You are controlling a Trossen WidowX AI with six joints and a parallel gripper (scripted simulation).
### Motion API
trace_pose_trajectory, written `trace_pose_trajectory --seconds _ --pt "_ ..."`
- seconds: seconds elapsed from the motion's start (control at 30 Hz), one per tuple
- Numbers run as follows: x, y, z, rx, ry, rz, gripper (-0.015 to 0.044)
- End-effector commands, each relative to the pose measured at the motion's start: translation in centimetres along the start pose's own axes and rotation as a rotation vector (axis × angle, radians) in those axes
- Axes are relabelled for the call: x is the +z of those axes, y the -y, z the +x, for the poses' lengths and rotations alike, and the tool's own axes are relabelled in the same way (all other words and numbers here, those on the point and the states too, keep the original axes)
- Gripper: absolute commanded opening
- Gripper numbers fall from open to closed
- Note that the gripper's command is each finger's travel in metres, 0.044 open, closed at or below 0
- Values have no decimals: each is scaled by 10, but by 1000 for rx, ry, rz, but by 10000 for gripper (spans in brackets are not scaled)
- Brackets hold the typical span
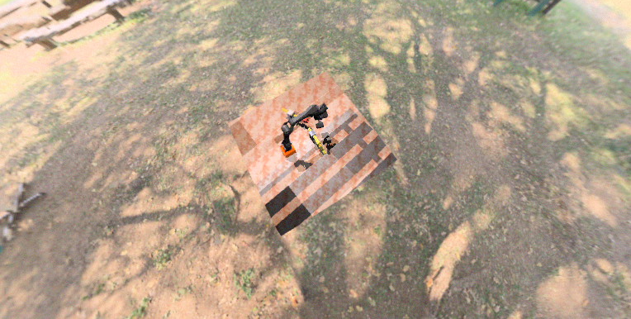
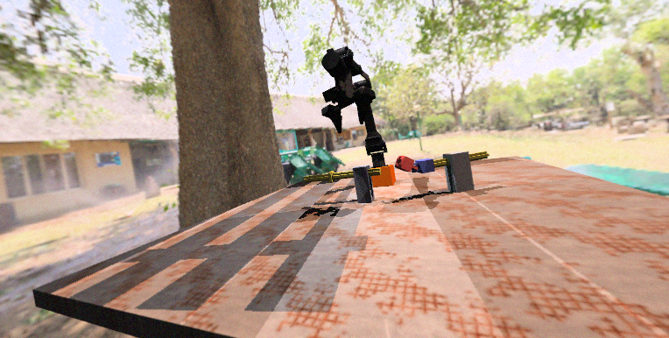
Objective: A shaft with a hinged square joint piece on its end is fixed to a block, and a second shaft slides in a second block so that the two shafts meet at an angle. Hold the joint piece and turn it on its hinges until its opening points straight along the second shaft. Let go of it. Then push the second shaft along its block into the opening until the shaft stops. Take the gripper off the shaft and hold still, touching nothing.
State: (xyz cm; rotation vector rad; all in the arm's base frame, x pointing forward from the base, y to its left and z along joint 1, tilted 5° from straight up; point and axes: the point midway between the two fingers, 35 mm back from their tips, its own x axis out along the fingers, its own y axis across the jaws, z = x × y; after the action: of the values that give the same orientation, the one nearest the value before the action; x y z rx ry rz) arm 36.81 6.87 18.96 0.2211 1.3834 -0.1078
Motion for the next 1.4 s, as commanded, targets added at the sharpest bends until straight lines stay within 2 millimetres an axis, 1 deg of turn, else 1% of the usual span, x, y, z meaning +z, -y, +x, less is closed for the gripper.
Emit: trace_pose_trajectory --seconds 0.0,0.23,0.33,0.47,0.53,1.37 --pt "-14 -15 11 -26 -61 -100 440" --pt "-46 -43 31 -72 -184 -302 440" --pt "-57 -52 37 -89 -225 -369 440" --pt "-58 -52 38 -90 -228 -379 440" --pt "-58 -52 38 -88 -227 -420 440" --pt "-61 -53 45 -68 -231 -1202 440"
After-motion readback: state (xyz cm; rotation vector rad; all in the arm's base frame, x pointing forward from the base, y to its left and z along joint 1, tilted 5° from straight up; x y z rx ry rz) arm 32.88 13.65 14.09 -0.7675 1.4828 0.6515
